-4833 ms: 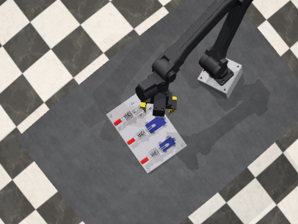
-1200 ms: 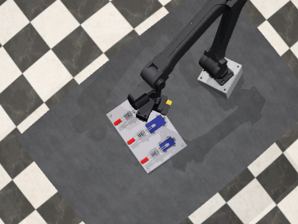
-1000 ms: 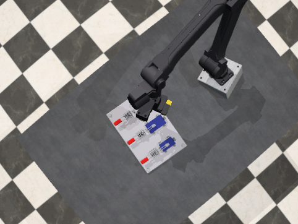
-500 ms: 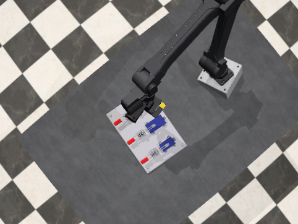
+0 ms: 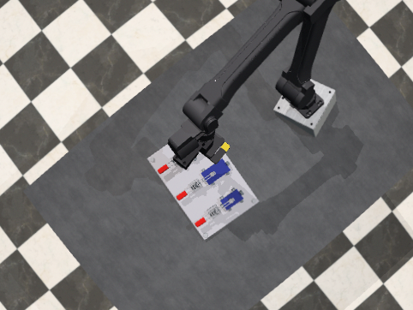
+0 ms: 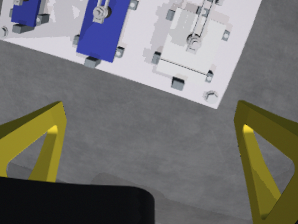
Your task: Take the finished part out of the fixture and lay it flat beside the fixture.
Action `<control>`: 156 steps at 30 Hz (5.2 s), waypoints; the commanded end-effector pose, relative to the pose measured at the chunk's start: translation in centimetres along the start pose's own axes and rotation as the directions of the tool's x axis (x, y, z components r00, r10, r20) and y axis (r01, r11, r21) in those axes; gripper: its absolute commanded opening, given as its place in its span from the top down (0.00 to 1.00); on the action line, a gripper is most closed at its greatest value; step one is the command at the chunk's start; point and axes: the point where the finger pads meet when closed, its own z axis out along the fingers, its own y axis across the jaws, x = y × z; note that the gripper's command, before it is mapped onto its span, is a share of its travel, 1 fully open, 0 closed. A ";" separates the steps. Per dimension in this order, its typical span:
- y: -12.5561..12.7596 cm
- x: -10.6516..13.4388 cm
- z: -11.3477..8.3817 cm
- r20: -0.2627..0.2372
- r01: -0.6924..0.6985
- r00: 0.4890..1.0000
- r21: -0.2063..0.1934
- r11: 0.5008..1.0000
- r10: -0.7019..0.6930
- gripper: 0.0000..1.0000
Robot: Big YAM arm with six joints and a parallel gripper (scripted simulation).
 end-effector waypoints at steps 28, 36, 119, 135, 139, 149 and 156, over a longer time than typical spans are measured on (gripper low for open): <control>0.9 0.4 1.0 -0.034 0.011 0.999 -0.012 1.000 -0.011 0.00; 1.0 0.4 1.0 -0.035 0.012 0.999 -0.014 1.000 -0.013 0.00; -2.5 -1.4 -0.5 -0.145 -0.268 0.944 0.183 0.946 0.296 0.00; -2.2 -0.6 0.4 -0.166 -0.259 0.943 0.185 0.948 0.289 1.00; -2.2 -0.6 0.4 -0.166 -0.259 0.943 0.185 0.948 0.289 1.00; -2.2 -0.6 0.5 -0.165 -0.258 0.943 0.185 0.948 0.289 1.00; -2.3 -0.6 0.6 -0.165 -0.258 0.943 0.185 0.948 0.289 1.00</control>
